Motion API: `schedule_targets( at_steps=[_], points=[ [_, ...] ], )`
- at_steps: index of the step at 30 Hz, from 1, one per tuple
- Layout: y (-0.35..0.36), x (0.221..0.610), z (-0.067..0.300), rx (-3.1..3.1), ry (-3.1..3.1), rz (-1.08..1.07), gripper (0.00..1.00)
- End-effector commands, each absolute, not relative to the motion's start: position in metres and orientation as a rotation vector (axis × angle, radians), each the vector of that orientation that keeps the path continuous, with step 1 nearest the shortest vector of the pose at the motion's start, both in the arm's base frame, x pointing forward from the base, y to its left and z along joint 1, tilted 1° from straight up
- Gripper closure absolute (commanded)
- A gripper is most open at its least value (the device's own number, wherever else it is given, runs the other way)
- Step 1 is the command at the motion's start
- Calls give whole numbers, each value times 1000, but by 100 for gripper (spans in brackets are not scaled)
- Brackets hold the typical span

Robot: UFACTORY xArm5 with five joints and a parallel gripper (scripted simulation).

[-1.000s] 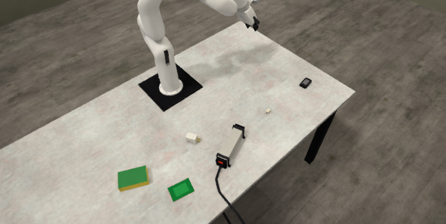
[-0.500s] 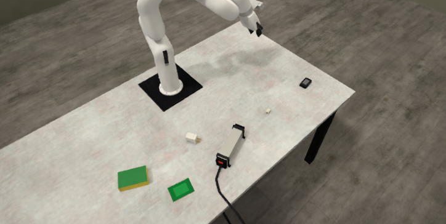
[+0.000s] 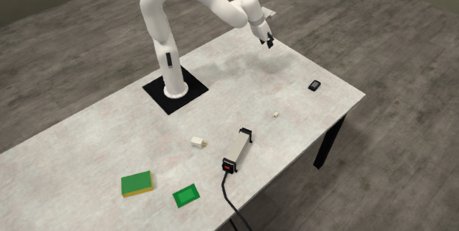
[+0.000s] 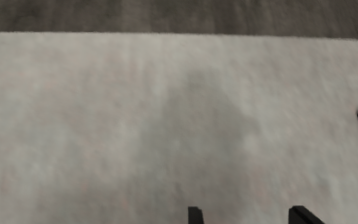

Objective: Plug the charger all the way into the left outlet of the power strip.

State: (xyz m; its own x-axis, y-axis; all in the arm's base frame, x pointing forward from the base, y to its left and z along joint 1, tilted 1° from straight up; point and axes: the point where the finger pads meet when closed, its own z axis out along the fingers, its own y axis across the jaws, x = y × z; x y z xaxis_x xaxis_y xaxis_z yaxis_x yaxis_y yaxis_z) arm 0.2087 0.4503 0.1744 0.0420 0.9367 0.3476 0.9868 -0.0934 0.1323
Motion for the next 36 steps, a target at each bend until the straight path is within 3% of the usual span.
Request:
schedule_targets(
  at_steps=[1, 21, 36],
  points=[
    [432, 236, 172, -2217, -1981, -523, 47],
    [343, 321, 155, -2438, -1842, -460, 47],
    [233, 380, 138, -2647, -1656, -367, 47]
  ],
)
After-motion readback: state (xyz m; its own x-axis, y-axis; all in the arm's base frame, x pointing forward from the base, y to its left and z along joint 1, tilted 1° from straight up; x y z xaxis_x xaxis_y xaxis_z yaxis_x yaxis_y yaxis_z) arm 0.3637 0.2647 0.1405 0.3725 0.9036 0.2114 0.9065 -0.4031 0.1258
